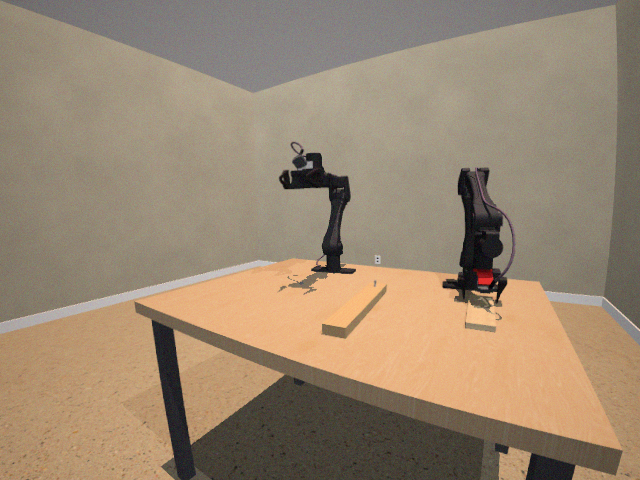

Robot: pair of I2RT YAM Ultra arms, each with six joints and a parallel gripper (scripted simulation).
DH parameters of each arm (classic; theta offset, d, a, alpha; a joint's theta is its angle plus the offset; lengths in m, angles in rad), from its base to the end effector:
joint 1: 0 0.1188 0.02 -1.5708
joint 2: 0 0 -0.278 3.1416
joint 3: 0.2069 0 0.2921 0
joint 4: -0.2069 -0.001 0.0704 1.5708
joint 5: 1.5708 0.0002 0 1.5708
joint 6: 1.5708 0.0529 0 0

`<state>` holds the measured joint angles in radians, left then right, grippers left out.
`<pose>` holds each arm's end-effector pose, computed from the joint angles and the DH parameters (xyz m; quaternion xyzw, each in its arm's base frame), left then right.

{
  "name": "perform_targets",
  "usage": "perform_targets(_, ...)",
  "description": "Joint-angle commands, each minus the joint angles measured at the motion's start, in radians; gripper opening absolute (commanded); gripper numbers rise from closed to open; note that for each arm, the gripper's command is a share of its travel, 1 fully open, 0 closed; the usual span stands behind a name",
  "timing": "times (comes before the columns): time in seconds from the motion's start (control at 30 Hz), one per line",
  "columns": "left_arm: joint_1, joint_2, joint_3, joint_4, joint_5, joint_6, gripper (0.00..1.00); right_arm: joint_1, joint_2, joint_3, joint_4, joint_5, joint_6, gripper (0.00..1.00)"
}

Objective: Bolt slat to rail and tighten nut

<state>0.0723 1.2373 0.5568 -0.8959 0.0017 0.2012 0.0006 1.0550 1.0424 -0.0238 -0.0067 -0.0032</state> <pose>0.1875 0.0145 0.1250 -0.0644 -0.9979 0.0012 0.0027 0.2927 0.0015 0.4123 -0.0037 0.7198 0.0015 0.6941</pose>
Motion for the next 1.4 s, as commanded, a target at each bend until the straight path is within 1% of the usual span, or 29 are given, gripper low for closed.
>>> perform_targets(0.0, 0.009, 0.015, -0.003, 0.028, -0.006, 0.011, 1.00, -0.001, -0.011, 0.010, 0.028, 0.007, 0.003, 1.00)
perform_targets(0.7, 0.003, 0.007, 0.003, 0.017, -0.002, 0.004, 1.00, -0.001, -0.011, 0.010, 0.028, 0.007, 0.003, 1.00)
perform_targets(0.73, 0.002, 0.005, 0.003, 0.015, -0.001, 0.003, 0.89, -0.001, -0.011, 0.010, 0.028, 0.007, 0.003, 1.00)
perform_targets(0.8, 0.002, 0.005, 0.003, 0.015, -0.001, 0.003, 0.89, -0.001, -0.011, 0.010, 0.028, 0.007, 0.003, 1.00)
perform_targets(1.17, 0.000, -0.002, 0.004, 0.008, 0.000, 0.000, 0.73, -0.001, -0.011, 0.010, 0.028, 0.007, 0.003, 1.00)
perform_targets(1.37, 0.000, -0.002, 0.004, 0.008, 0.000, 0.000, 0.72, -0.001, -0.011, 0.010, 0.028, 0.007, 0.003, 1.00)
